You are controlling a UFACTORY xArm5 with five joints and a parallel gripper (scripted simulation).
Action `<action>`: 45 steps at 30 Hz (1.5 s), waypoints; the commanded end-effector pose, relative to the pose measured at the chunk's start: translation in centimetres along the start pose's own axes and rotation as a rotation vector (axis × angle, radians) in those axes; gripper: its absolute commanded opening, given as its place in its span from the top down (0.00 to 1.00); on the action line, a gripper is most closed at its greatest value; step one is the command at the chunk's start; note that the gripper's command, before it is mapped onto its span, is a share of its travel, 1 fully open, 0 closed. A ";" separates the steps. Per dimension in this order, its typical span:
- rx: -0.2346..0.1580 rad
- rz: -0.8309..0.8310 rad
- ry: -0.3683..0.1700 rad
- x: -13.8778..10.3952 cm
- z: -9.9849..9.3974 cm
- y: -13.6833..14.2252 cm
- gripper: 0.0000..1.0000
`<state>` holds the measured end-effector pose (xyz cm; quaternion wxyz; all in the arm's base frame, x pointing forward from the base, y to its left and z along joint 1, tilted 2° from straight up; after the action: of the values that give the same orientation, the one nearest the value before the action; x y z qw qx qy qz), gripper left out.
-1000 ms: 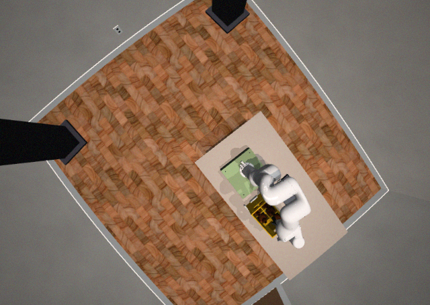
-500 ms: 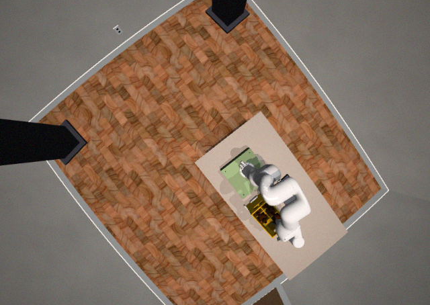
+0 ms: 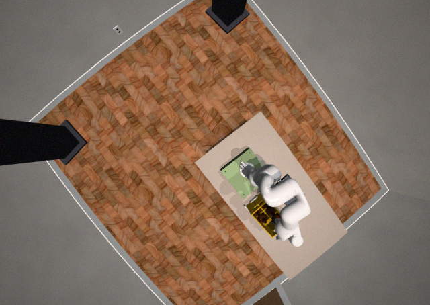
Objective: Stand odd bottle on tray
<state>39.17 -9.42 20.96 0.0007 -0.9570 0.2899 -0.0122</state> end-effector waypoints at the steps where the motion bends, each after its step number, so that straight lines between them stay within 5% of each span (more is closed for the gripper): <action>1: 0.001 0.000 0.004 0.1 0.4 0.0 0.35; 45: 0.001 0.000 0.004 0.1 2.7 -0.1 0.35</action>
<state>39.28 -9.44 18.13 0.0007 -0.9570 0.2899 -0.0124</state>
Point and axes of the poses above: the point where the finger pads meet when closed, its own z axis out along the fingers, its own y axis across the jaws, x = y × z, the point moved 6 cm from there along -z, back along the fingers, and after that the axes turned 14 degrees about -z, right-handed, at the moved point
